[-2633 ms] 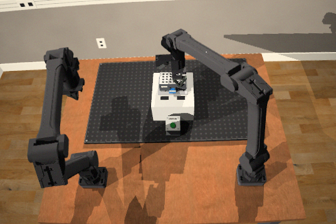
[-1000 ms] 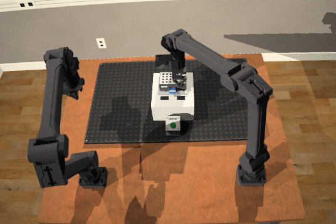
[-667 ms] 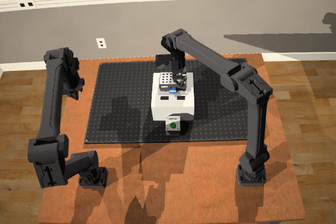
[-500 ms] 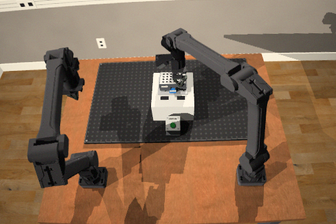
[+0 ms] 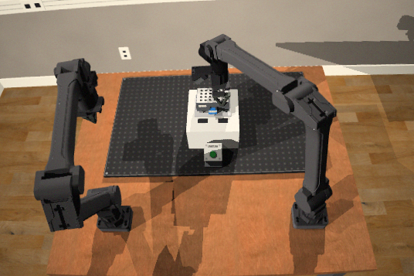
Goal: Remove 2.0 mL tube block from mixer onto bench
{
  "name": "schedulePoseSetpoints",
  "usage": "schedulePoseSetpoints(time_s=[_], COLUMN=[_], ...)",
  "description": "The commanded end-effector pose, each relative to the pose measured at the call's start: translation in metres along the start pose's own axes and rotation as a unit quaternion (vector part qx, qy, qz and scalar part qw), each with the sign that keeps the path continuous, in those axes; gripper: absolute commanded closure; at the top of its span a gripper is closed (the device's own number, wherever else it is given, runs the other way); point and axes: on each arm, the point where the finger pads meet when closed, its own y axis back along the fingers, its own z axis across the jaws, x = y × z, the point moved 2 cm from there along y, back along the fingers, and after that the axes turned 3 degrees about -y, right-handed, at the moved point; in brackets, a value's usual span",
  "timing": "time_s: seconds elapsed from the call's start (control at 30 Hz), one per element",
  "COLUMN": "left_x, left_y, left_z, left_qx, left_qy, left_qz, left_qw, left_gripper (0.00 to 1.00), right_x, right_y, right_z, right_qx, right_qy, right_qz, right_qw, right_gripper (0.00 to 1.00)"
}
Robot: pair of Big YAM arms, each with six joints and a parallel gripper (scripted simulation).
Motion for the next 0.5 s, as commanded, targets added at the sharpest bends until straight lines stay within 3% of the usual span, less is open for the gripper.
schedulePoseSetpoints(time_s=[0.0,0.23,0.47], left_x=[-0.009,-0.01,-0.008], left_y=[0.022,0.025,0.021], left_z=[0.003,0.003,0.002], left_qx=[-0.007,-0.007,-0.006], left_qy=[-0.002,-0.002,-0.002], left_qz=[-0.023,-0.027,-0.023], left_qw=[1.0,1.0,1.0], left_gripper=[1.0,1.0,1.0], right_x=[-0.018,-0.021,-0.021], right_y=[0.077,0.062,0.069], right_z=[-0.013,-0.018,-0.017], right_qx=[0.062,0.052,0.061], right_qy=[0.013,0.012,0.012], right_qz=[-0.055,-0.047,-0.054], right_qw=[0.997,0.997,0.997], right_gripper=[1.0,1.0,1.0])
